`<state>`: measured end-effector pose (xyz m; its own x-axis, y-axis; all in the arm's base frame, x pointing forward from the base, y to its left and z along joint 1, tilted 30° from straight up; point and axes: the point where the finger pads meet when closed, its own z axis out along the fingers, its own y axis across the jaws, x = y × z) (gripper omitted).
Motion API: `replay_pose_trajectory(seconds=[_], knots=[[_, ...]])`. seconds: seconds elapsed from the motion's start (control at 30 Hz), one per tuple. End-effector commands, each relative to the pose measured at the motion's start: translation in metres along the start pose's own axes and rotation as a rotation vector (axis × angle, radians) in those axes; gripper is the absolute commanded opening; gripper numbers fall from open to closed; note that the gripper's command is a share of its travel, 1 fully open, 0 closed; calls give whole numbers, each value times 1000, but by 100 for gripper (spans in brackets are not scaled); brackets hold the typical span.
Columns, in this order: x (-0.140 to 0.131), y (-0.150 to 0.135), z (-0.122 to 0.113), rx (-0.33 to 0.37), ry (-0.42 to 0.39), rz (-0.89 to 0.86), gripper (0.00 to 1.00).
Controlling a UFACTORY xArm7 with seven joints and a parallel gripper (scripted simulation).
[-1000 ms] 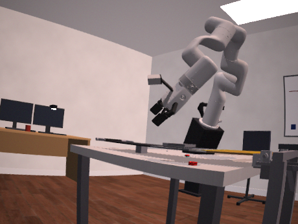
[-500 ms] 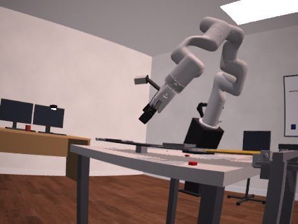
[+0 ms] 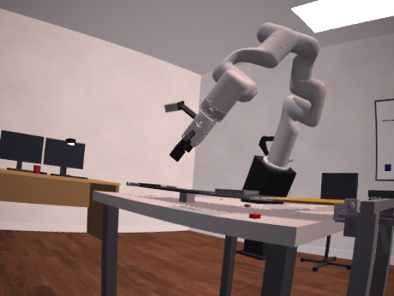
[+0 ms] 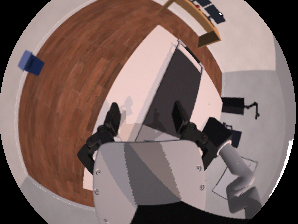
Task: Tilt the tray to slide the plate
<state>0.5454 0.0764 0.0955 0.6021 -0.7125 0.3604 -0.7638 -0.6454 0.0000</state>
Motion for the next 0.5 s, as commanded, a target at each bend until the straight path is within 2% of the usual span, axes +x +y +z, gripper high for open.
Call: replay_pose_trajectory(seconds=[0.0,0.3,0.33,0.47], knots=[[8,5,7,-16,-22,54,100],[18,16,20,-44,-52,132,100],[28,28,33,-74,-85,217,100],[34,36,41,-92,-105,269,100]])
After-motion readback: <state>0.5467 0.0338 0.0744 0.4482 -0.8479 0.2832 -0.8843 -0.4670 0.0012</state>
